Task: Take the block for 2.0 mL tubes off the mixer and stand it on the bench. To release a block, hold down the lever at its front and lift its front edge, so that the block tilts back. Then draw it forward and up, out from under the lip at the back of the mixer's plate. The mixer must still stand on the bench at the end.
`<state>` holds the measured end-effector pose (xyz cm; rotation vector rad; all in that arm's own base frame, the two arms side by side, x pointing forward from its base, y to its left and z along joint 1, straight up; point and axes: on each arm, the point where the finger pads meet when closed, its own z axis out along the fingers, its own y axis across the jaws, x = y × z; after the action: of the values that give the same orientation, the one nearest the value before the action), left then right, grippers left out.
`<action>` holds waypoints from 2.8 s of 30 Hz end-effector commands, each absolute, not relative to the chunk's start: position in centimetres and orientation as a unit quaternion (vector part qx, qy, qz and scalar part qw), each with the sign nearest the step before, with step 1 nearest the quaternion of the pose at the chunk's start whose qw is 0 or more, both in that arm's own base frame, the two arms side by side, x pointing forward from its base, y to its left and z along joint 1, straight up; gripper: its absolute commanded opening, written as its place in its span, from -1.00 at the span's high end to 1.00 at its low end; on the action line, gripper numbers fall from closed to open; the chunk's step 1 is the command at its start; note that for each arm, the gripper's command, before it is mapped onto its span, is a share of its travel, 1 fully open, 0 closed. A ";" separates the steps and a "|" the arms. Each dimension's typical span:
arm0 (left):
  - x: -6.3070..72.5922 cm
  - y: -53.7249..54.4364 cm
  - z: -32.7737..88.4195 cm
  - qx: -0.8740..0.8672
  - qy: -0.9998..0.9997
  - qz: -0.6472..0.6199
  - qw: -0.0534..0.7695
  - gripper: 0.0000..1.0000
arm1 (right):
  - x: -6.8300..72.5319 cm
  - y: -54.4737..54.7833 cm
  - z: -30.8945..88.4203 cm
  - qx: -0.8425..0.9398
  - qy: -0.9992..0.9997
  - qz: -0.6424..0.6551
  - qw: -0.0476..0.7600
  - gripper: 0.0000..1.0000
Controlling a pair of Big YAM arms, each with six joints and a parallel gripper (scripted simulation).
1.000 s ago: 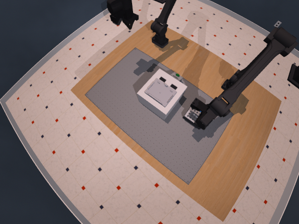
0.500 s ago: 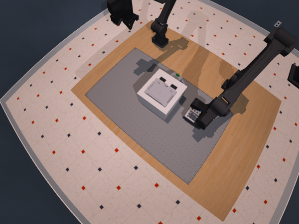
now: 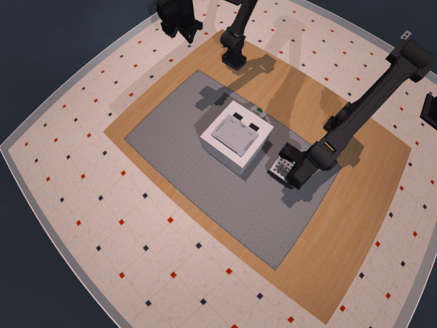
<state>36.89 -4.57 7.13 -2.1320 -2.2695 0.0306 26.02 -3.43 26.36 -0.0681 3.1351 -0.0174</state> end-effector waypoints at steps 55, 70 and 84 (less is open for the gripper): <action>38.2 -5.5 17.1 -0.693 -0.721 -0.005 -0.008 -1.00 | 26.5 -3.3 26.6 -0.027 1.000 -0.006 0.011 1.00; 38.2 -5.6 19.5 -0.693 -0.721 -0.006 -0.009 -1.00 | 26.5 -3.3 26.6 -0.027 1.000 -0.006 0.011 1.00; 38.3 -5.6 20.8 -0.693 -0.721 -0.001 -0.002 -1.00 | 26.5 -3.3 26.6 -0.027 1.000 -0.006 0.012 1.00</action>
<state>36.95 -4.78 18.59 -2.1354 -2.2728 0.0262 26.05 -3.43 26.42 -0.0681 3.1335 -0.0177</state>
